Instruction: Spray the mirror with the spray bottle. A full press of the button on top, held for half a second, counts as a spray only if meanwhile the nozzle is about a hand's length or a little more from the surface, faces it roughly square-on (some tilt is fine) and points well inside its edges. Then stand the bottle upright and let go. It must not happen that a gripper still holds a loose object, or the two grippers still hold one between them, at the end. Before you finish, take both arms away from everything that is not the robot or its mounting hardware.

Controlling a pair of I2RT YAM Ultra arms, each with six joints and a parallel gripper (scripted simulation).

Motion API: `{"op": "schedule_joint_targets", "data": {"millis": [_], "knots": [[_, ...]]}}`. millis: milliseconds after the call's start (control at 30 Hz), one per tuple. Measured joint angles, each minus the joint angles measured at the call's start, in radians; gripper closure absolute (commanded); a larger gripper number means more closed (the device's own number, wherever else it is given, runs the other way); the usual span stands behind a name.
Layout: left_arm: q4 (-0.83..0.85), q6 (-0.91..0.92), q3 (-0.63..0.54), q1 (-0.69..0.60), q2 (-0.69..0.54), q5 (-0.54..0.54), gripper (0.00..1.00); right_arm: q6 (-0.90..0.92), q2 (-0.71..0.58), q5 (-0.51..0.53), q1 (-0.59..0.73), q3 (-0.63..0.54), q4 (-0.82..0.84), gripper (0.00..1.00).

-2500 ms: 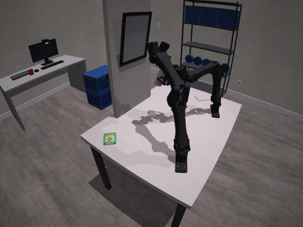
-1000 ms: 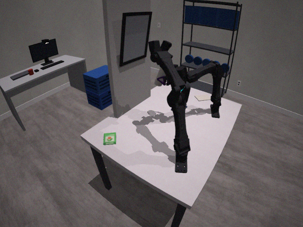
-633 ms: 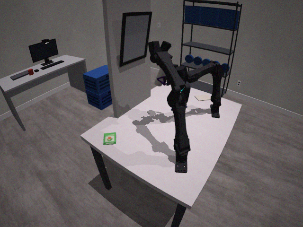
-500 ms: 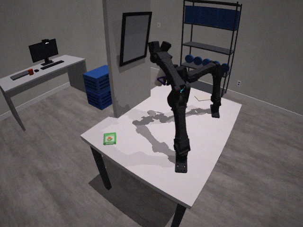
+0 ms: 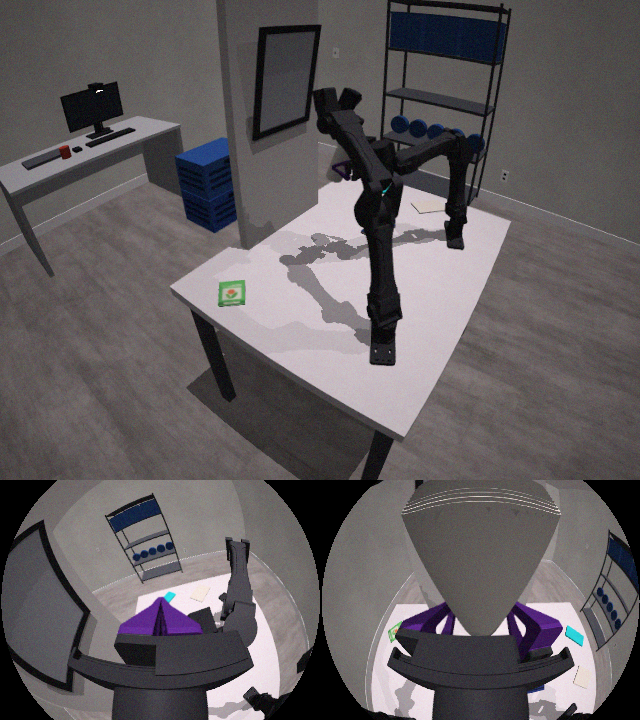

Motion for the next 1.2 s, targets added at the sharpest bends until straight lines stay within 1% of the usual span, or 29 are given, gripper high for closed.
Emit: {"op": "schedule_joint_targets", "data": {"millis": [1200], "knots": [[0.061,0.003,-0.09,0.004,-0.032,0.004,1.0,0.0,0.0,0.0,0.0,0.0,0.0,1.0]]}}
